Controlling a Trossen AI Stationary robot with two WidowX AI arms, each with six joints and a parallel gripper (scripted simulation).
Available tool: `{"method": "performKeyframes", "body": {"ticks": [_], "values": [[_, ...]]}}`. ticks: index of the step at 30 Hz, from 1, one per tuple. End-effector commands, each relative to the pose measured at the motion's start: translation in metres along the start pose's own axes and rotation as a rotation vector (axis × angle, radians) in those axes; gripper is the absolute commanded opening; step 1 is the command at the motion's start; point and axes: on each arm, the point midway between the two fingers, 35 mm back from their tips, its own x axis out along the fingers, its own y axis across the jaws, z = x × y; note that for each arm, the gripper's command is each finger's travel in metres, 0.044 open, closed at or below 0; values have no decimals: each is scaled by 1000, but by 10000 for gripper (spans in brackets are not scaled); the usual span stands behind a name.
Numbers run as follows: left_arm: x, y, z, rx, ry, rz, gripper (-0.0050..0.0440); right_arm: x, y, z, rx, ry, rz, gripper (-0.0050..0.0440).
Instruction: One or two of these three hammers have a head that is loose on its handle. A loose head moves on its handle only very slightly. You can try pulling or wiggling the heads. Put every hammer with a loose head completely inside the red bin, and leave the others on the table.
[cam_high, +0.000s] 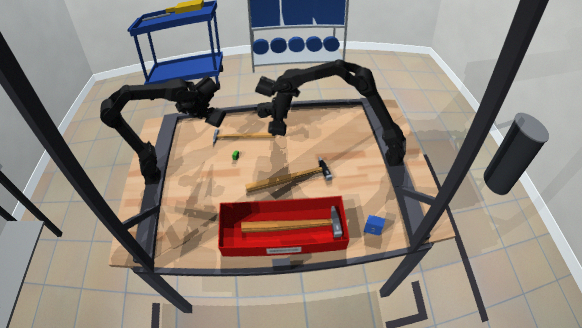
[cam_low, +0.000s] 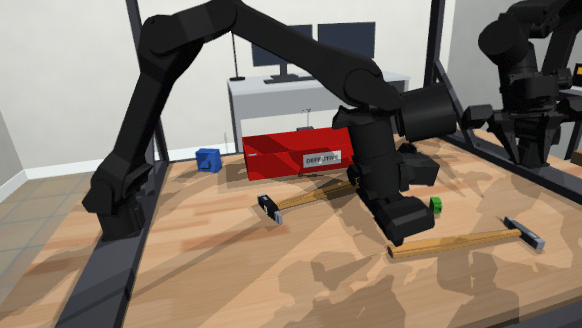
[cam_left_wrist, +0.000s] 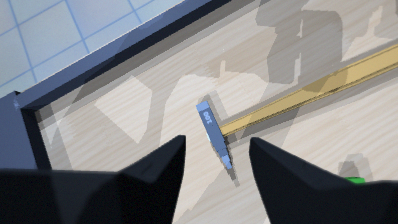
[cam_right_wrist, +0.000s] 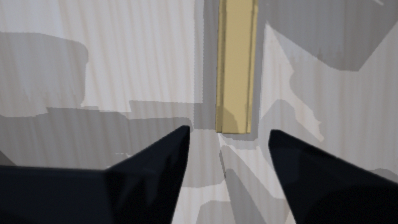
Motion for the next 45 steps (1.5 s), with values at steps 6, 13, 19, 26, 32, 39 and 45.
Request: {"method": "performKeyframes", "body": {"ticks": [6, 13, 19, 26, 32, 39, 45], "values": [[51, 3, 18, -209, 218, -39, 173, -2, -8, 17, -22, -34, 8, 216], [86, 2, 12, -362, 458, -70, 173, -1, -7, 17, -22, -31, 9, 216], [104, 7, 12, -439, 549, -48, 173, -7, -7, 17, -21, -38, 4, 216], [125, 11, 4, -462, 574, -9, 153, -7, -7, 17, -21, -38, 4, 216], [134, 9, -3, -457, 578, -9, 121, 23, -3, 10, -19, -13, 15, 199], [131, 9, 2, -460, 561, -17, 107, 28, -5, 14, -19, -24, 9, 172], [131, 9, 2, -456, 563, -18, 107, 28, -6, 14, -19, -24, 9, 147]]}}
